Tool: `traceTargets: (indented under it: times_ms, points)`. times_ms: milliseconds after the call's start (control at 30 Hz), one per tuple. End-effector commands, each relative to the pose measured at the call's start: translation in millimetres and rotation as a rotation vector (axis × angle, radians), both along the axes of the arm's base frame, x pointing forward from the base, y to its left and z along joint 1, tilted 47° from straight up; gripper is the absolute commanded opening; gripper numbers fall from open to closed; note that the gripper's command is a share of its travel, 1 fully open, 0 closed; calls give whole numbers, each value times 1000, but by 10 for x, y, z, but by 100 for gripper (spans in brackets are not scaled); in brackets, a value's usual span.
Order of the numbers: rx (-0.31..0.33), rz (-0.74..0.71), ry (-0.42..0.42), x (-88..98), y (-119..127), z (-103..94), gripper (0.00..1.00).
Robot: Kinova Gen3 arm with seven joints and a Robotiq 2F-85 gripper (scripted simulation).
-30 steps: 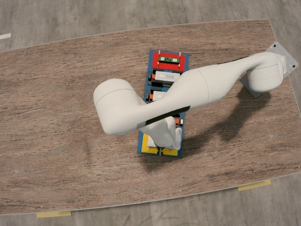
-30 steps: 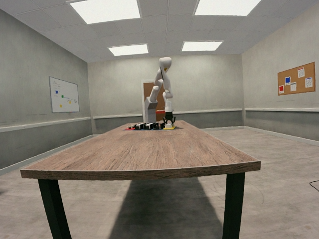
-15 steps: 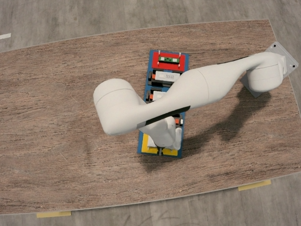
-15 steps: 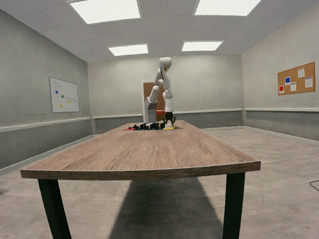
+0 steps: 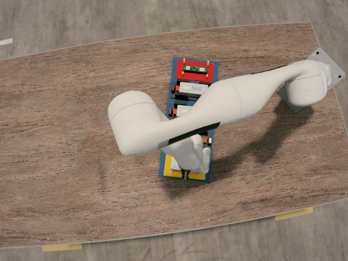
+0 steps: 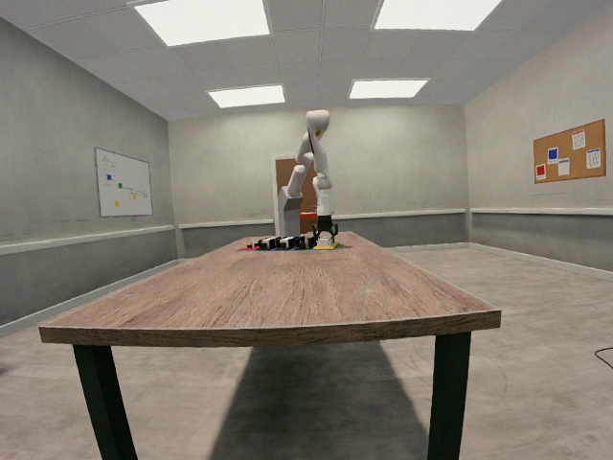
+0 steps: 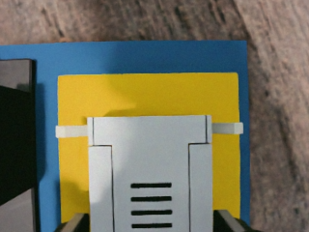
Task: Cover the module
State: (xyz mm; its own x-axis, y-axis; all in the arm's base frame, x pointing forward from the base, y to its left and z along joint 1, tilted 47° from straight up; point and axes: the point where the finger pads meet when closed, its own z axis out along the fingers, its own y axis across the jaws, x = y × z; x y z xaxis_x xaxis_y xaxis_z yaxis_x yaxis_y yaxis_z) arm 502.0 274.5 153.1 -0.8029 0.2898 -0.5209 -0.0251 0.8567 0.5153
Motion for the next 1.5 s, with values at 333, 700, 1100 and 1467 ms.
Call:
traceTargets:
  times_ms: [333, 700, 1100, 1467]
  points:
    - [0, 0, -1, 1, -1, 6, 100]
    - [0, 0, -1, 1, -1, 6, 100]
    - [0, 0, -1, -285, -206, 332, 100]
    - [0, 0, -1, -428, -308, 495, 100]
